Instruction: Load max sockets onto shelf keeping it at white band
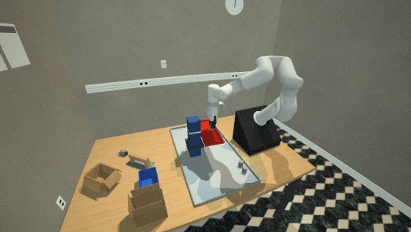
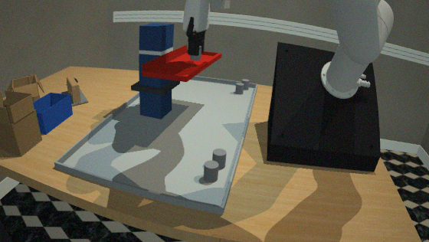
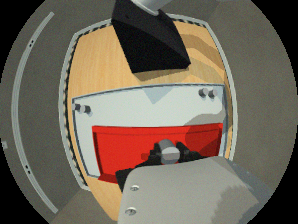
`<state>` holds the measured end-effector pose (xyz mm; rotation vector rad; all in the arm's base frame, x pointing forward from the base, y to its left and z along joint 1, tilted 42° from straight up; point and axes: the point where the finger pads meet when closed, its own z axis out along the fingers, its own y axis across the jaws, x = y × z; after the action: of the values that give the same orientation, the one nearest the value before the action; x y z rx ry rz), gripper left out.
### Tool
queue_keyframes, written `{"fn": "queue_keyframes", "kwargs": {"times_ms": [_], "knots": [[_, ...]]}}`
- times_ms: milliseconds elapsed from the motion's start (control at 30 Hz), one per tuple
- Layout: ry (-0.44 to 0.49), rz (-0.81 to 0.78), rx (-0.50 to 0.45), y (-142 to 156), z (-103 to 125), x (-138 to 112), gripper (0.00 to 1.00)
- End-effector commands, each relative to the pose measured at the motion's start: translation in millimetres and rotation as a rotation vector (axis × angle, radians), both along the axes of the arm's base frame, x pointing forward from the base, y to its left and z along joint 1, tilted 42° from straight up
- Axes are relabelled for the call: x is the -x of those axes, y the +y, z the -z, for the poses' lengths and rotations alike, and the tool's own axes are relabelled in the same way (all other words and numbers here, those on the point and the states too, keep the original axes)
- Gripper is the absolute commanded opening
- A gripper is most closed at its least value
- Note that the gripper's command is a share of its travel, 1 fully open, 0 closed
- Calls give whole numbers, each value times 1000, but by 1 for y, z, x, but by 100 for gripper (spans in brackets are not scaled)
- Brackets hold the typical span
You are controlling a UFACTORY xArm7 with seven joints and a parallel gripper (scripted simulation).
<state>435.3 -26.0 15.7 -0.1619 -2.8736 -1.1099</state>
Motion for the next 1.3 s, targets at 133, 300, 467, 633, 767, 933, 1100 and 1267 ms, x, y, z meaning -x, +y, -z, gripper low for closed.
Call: {"fn": "queue_keyframes", "kwargs": {"times_ms": [133, 300, 467, 633, 767, 933, 1100, 1267], "knots": [[-3, 3, 3, -2, 0, -1, 0], [-3, 3, 3, -2, 0, -1, 0], [-3, 3, 3, -1, 1, -1, 0], [-3, 3, 3, 1, 2, -1, 0], [-3, 3, 3, 1, 3, -1, 0], [-3, 3, 3, 1, 3, -1, 0], [-3, 3, 3, 1, 3, -1, 0], [-3, 3, 3, 2, 4, -1, 0]]}}
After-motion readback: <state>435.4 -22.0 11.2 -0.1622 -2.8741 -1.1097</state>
